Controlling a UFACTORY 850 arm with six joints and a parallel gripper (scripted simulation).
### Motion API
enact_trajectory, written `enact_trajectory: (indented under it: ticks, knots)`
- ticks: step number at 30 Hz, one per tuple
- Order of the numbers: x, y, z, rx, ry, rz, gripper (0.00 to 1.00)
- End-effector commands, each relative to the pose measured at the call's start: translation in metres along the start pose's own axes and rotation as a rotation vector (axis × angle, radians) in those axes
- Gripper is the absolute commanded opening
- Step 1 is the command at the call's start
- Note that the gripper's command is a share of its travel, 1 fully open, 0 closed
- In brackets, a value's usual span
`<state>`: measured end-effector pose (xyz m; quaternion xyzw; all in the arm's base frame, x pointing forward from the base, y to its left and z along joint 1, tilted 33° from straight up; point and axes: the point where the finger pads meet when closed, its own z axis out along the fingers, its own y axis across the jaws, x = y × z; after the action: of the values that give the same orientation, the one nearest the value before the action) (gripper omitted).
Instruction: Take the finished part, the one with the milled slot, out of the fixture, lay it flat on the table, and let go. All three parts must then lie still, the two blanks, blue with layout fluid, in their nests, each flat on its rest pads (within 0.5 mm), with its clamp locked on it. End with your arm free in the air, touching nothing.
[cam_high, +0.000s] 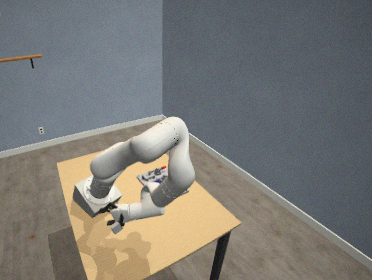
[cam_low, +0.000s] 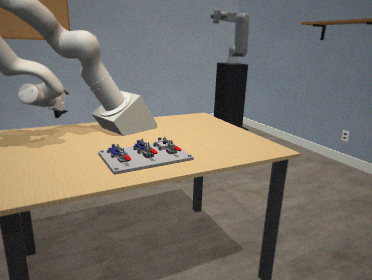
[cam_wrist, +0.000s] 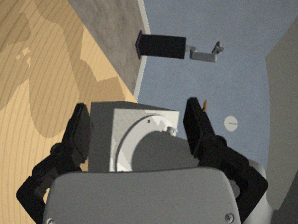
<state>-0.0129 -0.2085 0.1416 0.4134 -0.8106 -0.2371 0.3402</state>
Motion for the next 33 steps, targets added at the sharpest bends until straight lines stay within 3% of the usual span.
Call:
enact_trajectory:
  ticks: [1, 19, 21, 23, 33]
  knots:
    - [0.0, 0.0, 0.0, 0.0, 0.0, 0.0, 1.0]
    - [0.0, -0.001, -0.002, 0.004, 0.004, -0.001, 1.0]
    - [0.002, -0.007, -0.013, 0.032, 0.024, -0.006, 1.0]
    - [0.005, -0.02, -0.038, 0.097, 0.068, -0.019, 1.0]
    - [0.003, -0.04, -0.088, 0.217, 0.14, -0.047, 1.0]
